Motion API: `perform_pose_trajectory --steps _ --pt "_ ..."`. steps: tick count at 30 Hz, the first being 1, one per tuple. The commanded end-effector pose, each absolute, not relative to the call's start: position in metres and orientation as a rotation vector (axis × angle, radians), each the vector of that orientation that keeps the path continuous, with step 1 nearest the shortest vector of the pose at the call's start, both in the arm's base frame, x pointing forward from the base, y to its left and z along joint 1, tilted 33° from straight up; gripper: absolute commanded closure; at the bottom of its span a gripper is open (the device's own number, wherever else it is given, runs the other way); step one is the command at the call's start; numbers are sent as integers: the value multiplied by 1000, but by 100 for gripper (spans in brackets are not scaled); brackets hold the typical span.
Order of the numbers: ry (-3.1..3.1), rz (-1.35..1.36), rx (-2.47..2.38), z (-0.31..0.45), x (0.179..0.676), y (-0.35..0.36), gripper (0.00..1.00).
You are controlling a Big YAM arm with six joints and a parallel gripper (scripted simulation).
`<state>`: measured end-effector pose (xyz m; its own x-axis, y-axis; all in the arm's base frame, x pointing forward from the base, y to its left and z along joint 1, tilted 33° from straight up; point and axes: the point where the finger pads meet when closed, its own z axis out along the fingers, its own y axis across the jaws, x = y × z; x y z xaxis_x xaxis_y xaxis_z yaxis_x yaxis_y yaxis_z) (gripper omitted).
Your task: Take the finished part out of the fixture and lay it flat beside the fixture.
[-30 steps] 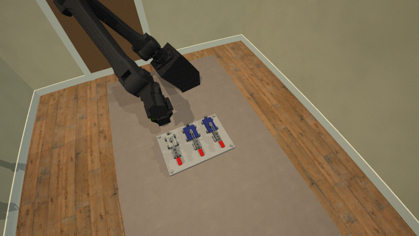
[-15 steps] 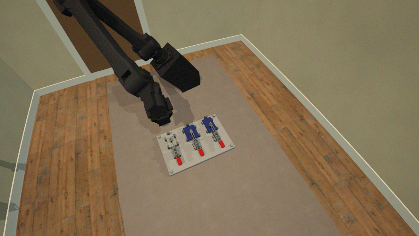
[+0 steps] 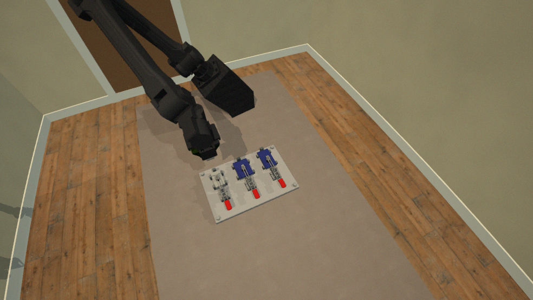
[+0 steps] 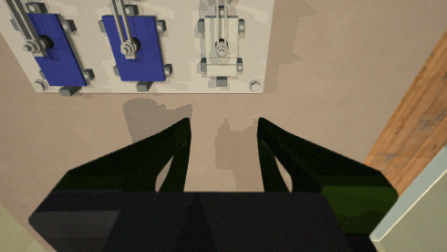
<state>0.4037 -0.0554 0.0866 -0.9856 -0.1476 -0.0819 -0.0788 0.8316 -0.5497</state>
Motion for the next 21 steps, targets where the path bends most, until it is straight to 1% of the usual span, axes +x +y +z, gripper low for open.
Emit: perform_pose_trajectory --steps 1,6,21 --pt "2855 -841 -177 92 421 -47 55" --pt "2848 -833 -162 96 426 -48 55" --pt "2876 -837 -167 94 418 -50 55"
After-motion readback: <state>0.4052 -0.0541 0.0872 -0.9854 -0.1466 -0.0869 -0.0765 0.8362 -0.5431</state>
